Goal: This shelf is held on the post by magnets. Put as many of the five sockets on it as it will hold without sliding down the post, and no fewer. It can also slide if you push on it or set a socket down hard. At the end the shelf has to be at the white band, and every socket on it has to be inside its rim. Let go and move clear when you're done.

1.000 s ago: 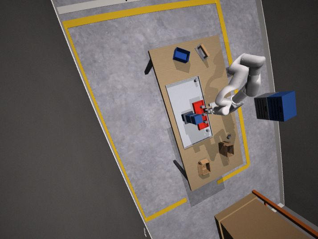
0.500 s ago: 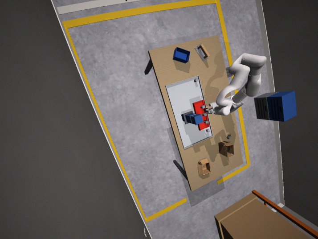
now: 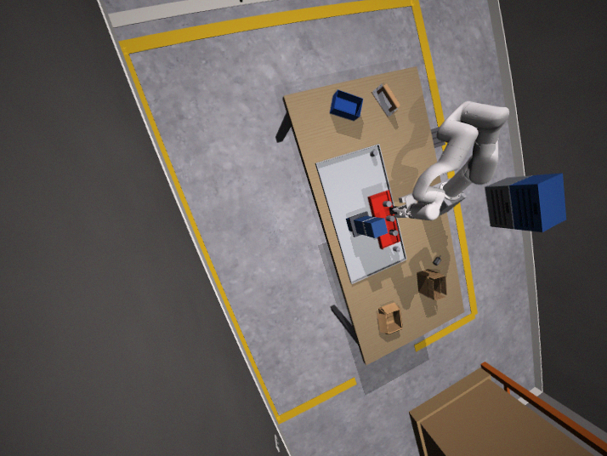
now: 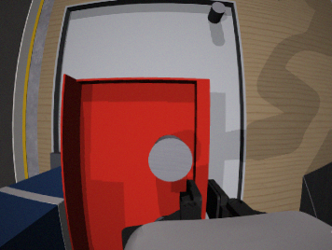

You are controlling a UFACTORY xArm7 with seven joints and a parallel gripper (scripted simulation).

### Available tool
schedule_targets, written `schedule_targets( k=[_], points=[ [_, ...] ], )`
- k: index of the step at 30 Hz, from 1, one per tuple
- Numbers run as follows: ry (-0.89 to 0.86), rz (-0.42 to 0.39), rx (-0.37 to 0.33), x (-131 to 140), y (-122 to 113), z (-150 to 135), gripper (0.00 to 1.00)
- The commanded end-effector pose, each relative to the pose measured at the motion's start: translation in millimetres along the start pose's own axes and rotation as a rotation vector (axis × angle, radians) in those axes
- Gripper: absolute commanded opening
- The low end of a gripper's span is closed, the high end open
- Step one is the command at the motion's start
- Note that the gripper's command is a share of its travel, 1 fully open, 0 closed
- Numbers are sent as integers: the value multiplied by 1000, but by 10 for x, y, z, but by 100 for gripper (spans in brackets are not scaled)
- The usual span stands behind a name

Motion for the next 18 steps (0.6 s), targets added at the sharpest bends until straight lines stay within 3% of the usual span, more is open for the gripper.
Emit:
schedule_targets(
  k=[1,8,9,18],
  points=[
    [0,-3,-5,9,-21,-11,0],
    [0,-3,-5,9,-21,-11,0],
    [0,-3,-5,9,-21,-11,47],
    [0,-3,-5,9,-21,-11,47]
  ],
)
Point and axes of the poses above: the point where the finger pads meet when closed, its own y axis out along the fingers, its own z axis across the jaws, x = y × z, the point moved 7 cm from there along -y, back along the fingers, and after that the axes turned 14 degrees about y, right-handed, at the moved point
